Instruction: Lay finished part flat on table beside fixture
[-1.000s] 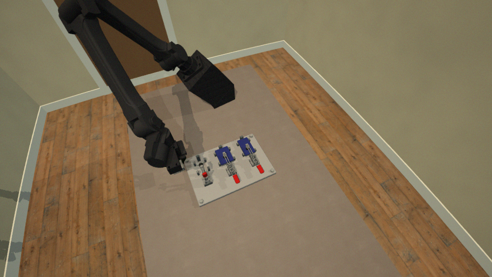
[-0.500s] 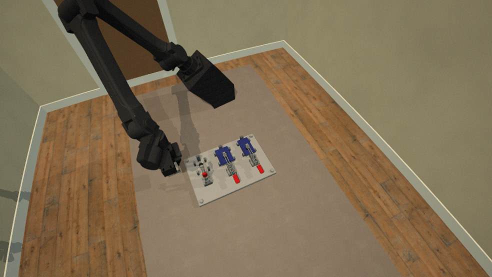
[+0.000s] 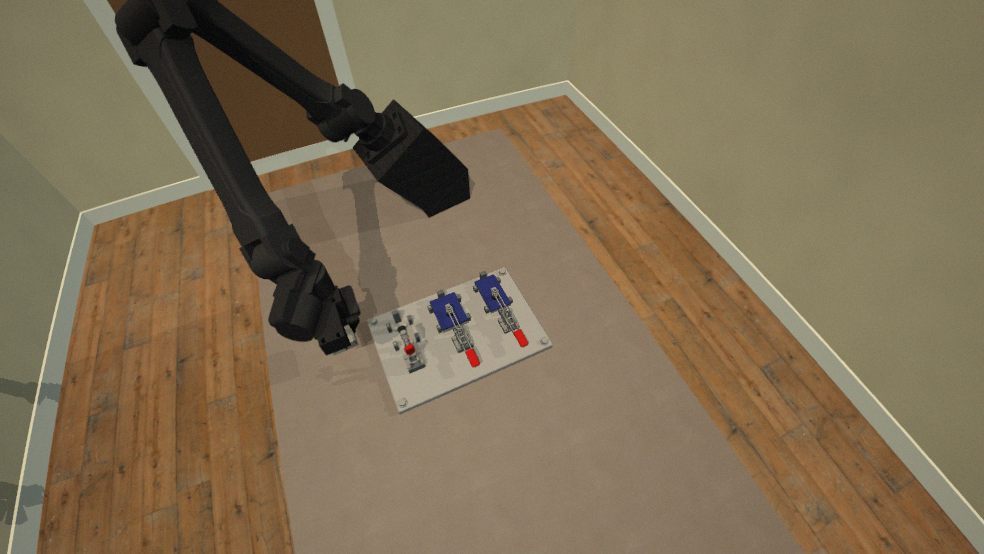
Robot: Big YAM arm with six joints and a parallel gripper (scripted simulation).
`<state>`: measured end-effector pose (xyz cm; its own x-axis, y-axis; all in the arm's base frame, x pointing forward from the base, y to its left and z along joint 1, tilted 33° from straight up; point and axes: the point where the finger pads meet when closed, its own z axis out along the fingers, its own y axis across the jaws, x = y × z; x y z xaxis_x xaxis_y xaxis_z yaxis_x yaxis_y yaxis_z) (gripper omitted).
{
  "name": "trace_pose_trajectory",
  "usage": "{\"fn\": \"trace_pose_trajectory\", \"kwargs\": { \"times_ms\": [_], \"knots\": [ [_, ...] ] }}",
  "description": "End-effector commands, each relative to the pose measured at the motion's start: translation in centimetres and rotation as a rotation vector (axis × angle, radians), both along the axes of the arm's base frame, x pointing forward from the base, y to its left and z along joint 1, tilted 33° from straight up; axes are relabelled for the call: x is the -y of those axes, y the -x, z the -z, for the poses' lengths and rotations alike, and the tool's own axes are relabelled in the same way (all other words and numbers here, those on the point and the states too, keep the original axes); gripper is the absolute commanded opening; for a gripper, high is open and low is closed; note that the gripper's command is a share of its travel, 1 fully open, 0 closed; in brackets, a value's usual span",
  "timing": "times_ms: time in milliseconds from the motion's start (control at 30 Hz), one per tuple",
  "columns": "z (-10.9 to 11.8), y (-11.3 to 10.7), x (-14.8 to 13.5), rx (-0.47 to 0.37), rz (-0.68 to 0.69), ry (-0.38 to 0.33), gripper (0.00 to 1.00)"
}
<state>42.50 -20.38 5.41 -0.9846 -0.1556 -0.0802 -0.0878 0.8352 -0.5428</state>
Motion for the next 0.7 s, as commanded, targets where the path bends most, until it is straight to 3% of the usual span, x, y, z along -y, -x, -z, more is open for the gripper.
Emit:
{"fn": "trace_pose_trajectory", "kwargs": {
  "times_ms": [0,667],
  "knots": [
    [-2.51,-0.9,1.08,0.04,0.01,0.011,0.0],
    [-2.41,-0.7,1.5,0.037,0.018,0.009,0.0]
  ]
}}
